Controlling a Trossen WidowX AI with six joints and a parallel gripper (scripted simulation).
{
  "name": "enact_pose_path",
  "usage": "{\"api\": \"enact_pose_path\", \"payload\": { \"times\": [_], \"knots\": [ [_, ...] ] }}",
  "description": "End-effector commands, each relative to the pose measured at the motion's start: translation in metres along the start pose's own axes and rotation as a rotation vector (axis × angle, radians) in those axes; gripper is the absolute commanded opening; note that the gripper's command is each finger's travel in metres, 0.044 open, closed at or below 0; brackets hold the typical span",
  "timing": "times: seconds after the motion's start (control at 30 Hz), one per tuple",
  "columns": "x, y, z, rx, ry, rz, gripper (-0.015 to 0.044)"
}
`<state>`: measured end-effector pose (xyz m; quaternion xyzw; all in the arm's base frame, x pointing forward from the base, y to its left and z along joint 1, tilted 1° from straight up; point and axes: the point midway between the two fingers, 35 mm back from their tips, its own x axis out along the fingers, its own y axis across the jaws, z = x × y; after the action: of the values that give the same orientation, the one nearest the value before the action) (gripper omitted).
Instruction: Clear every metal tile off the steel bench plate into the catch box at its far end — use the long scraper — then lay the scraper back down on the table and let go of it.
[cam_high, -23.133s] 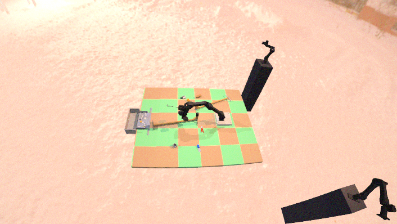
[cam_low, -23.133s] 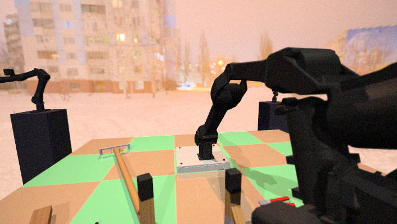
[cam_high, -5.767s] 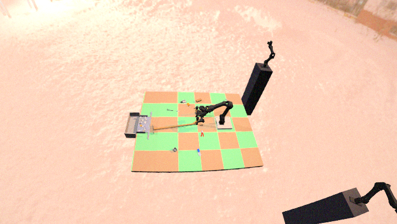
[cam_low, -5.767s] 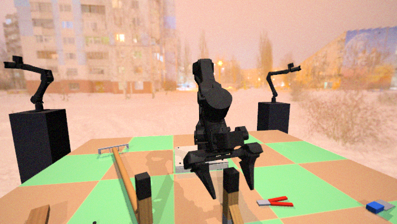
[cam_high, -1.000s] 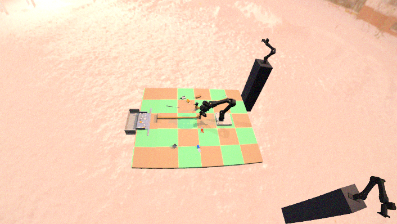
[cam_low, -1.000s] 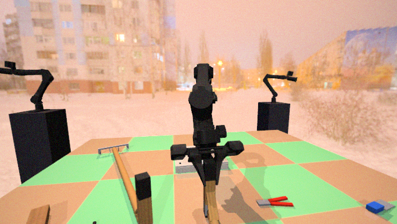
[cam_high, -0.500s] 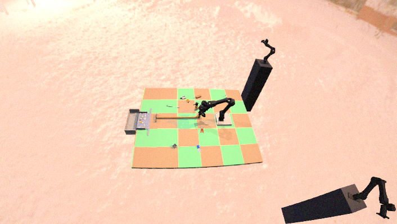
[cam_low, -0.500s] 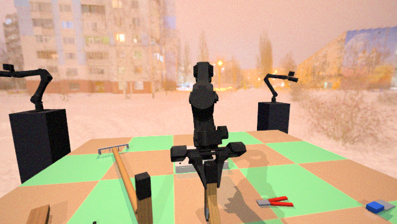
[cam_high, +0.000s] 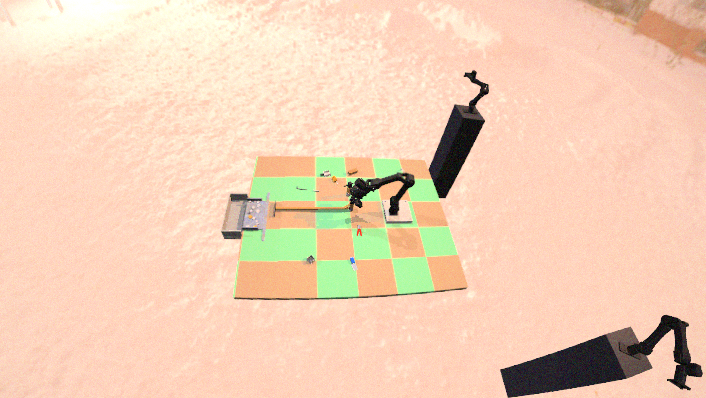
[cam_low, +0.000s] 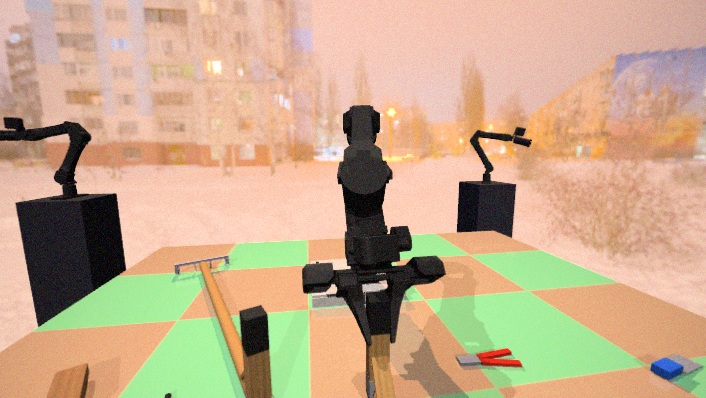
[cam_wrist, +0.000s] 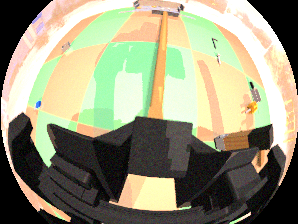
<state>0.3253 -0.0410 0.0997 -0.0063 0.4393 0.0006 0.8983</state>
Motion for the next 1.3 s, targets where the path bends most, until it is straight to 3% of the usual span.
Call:
{"api": "enact_pose_path", "payload": {
  "times": [0.0, 1.27],
  "knots": [
    [0.002, -0.001, 0.012, 0.003, -0.018, -0.005, 0.0],
    [0.041, 0.008, 0.057, 0.007, -0.022, -0.007, 0.0]
  ]
}}
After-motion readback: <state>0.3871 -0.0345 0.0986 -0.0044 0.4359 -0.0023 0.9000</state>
